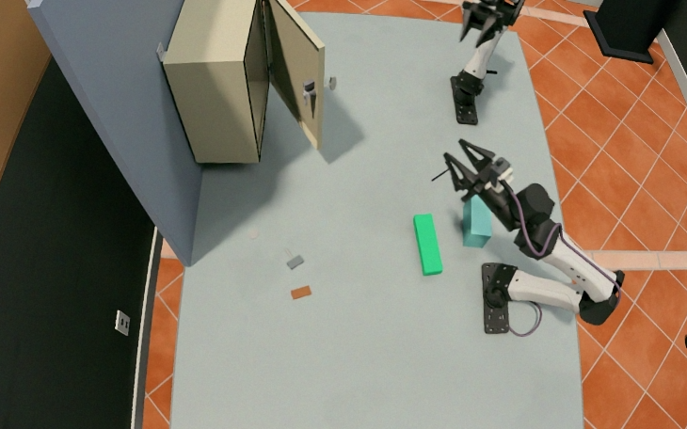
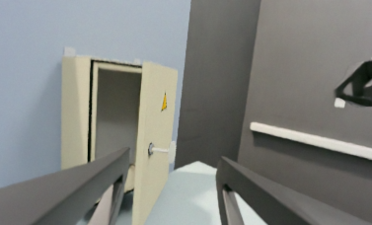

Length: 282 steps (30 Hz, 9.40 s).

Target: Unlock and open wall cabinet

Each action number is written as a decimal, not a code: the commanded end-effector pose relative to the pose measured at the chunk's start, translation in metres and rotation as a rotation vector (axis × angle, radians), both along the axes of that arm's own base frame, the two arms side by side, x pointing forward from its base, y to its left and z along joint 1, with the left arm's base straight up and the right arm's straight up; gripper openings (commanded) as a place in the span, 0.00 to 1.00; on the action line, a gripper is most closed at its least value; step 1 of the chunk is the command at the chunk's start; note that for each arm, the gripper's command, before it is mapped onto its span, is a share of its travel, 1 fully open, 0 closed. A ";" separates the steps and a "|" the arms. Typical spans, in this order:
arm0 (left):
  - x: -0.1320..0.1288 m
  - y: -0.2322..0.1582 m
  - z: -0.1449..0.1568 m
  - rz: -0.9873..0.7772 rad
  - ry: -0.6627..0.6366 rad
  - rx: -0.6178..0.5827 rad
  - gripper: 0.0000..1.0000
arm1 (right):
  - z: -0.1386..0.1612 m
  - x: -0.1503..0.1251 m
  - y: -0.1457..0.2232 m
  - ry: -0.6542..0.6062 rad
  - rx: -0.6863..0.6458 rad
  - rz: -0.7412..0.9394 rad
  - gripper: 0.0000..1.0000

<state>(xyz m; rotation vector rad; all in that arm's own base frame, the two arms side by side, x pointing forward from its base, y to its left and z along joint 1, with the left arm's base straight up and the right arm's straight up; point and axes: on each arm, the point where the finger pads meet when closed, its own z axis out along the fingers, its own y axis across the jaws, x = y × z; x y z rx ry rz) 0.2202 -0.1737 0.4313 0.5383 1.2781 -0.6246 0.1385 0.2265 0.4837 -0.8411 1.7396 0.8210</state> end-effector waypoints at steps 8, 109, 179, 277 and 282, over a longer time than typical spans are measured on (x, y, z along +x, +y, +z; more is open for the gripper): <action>0.066 -0.046 -0.035 -0.213 -0.036 0.032 0.51 | -0.061 0.086 -0.033 0.073 -0.081 -0.309 0.38; 0.238 -0.219 -0.167 -0.444 0.107 0.150 0.07 | -0.081 0.101 -0.047 0.110 -0.115 -0.375 0.38; 0.155 -0.424 -0.197 0.386 0.201 0.104 0.07 | -0.081 0.101 -0.047 0.110 -0.115 -0.375 0.38; -0.035 0.004 0.006 0.024 0.047 0.003 1.00 | -0.081 0.101 -0.047 0.110 -0.115 -0.375 0.38; -0.037 0.006 0.015 0.023 0.028 -0.015 1.00 | -0.081 0.101 -0.047 0.110 -0.115 -0.375 0.38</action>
